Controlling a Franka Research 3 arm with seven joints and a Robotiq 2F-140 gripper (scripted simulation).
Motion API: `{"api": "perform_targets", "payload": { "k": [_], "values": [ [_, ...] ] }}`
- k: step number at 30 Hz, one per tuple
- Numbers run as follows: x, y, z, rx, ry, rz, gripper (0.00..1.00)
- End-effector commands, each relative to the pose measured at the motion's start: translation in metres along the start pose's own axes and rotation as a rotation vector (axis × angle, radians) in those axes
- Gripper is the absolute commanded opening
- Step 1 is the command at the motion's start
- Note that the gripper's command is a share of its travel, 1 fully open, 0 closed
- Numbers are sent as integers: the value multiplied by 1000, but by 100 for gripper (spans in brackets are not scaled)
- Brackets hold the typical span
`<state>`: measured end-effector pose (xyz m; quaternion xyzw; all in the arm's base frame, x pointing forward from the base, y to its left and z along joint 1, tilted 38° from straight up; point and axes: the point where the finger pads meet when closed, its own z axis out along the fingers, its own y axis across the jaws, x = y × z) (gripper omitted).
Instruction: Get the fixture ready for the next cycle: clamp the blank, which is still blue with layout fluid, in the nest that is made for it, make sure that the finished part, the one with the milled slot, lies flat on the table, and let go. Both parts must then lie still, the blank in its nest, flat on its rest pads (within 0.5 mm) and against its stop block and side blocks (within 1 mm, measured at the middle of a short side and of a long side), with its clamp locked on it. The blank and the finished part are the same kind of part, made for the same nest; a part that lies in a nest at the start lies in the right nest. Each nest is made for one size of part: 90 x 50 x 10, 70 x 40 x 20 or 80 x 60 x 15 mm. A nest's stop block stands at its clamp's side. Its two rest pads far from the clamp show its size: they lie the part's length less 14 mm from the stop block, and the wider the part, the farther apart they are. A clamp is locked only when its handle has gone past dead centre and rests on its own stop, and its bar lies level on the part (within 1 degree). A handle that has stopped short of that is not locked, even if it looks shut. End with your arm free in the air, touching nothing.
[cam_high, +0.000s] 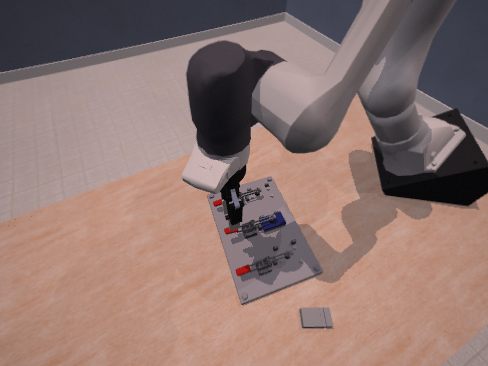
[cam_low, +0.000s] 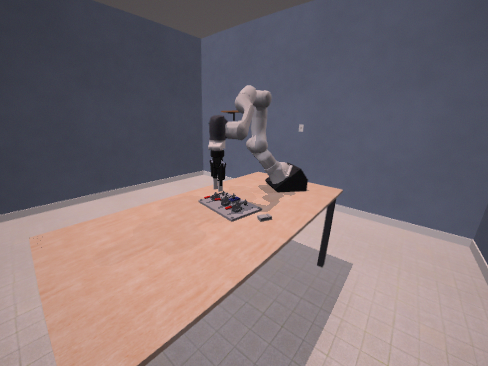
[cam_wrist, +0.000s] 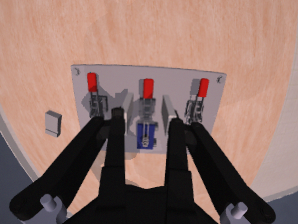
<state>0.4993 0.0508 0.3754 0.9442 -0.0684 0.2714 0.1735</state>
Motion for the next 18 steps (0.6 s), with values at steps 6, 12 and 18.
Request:
{"api": "perform_targets", "payload": {
  "k": [6, 12, 18],
  "values": [
    [2, 0, 11, -4, 3, -14, 28],
    [2, 0, 33, -4, 3, -14, 28],
    [2, 0, 43, -4, 3, -14, 28]
  ]
}}
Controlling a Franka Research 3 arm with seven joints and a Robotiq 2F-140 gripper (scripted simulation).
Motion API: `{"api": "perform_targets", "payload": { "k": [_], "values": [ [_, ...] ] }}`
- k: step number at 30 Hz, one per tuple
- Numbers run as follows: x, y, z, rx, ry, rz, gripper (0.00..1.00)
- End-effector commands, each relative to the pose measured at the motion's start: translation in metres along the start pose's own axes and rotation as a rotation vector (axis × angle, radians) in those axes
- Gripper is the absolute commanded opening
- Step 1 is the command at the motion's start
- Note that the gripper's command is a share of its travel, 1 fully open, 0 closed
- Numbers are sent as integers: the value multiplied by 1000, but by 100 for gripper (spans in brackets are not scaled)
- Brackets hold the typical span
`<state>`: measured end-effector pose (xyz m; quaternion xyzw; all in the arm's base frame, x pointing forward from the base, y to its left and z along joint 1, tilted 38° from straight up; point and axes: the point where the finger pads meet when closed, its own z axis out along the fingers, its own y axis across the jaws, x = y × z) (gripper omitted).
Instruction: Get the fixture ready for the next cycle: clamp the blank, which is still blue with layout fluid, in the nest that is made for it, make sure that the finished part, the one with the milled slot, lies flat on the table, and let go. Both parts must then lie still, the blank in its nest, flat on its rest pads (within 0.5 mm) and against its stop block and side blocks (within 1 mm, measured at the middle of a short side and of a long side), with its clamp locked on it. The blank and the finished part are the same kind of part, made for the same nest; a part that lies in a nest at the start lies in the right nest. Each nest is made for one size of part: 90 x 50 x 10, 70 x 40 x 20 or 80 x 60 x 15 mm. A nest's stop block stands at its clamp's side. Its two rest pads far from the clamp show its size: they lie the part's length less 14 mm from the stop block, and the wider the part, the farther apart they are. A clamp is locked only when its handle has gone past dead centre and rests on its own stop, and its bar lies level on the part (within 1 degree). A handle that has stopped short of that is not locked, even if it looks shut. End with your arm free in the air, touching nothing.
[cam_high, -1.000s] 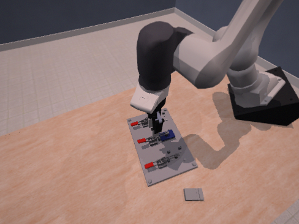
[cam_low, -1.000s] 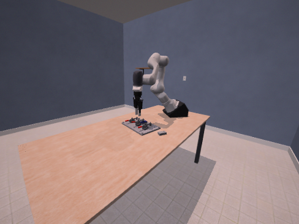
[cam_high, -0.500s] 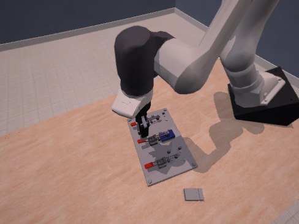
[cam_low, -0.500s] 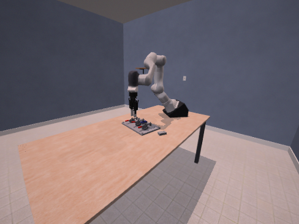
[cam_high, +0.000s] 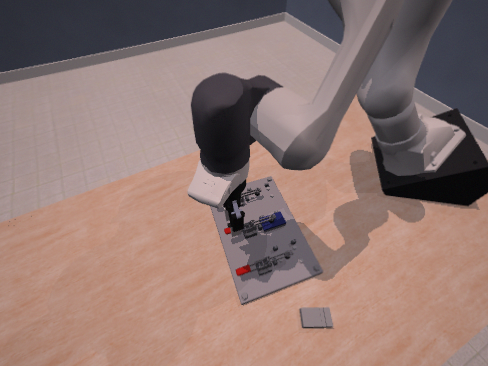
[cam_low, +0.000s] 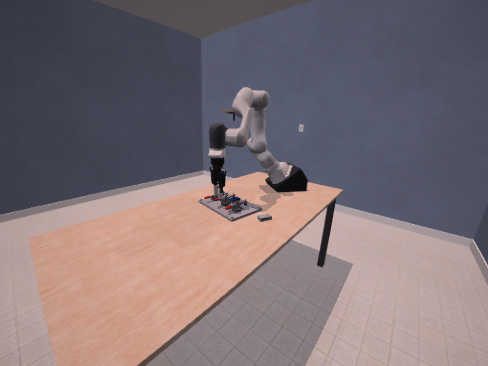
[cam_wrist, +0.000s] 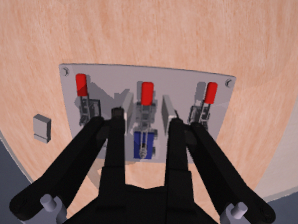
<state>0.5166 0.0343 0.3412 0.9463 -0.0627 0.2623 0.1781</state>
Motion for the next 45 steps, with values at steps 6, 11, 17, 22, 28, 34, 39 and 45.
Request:
{"api": "perform_targets", "payload": {
  "k": [6, 11, 17, 22, 28, 34, 39, 45],
  "values": [
    [5, -2, 2, 2, 19, 3, 28],
    [5, -2, 2, 2, 19, 3, 28],
    [5, -2, 4, 2, 19, 3, 28],
    [6, -2, 16, 2, 19, 3, 28],
    [6, -2, 31, 2, 19, 3, 28],
    [6, -2, 32, 2, 19, 3, 28],
    [6, -2, 32, 2, 19, 3, 28],
    [6, -2, 32, 2, 19, 3, 0]
  ]
}}
